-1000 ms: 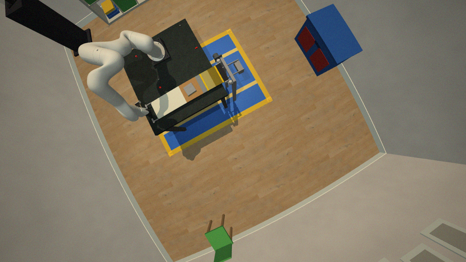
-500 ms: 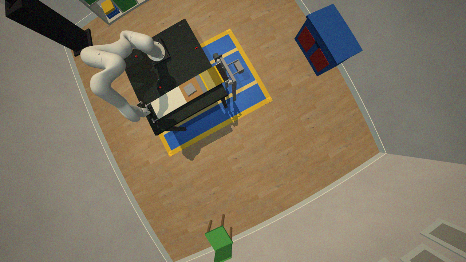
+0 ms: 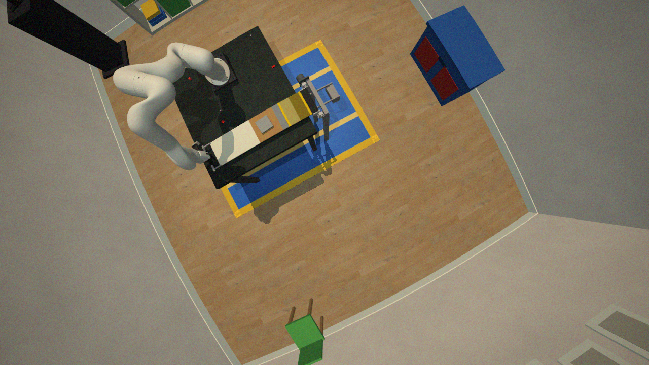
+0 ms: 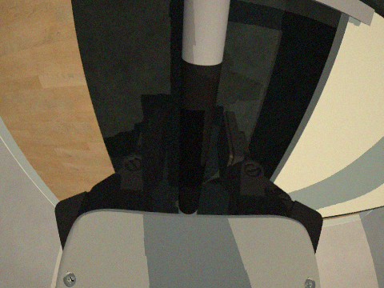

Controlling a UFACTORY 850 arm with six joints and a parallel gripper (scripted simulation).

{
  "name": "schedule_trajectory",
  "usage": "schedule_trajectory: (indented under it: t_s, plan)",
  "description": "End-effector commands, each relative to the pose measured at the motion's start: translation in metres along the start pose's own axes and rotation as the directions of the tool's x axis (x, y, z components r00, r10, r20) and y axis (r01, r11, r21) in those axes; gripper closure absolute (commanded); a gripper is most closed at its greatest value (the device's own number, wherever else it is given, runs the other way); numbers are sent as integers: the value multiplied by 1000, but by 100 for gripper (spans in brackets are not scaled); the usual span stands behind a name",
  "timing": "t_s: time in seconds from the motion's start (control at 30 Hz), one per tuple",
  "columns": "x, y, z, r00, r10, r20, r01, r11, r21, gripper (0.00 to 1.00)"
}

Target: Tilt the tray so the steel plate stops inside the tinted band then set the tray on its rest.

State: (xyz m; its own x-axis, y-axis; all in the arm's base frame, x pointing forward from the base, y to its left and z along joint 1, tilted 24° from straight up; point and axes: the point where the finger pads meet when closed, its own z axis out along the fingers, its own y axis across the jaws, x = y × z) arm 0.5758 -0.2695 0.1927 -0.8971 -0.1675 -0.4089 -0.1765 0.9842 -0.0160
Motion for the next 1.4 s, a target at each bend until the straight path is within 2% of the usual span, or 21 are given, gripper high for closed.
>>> schedule_trajectory:
  t_s: [0.0,0.33,0.37,1.37]
  plan:
    - [-1,-1,-1,1000,0,1,0,1000,1,60]
    - [-1,-1,-1,1000,0,1,0,1000,1,60]
    - [-1,-1,-1,1000,0,1,0,1000,1,100]
    - [-1,-1,-1,1000,0,1,0,1000,1,100]
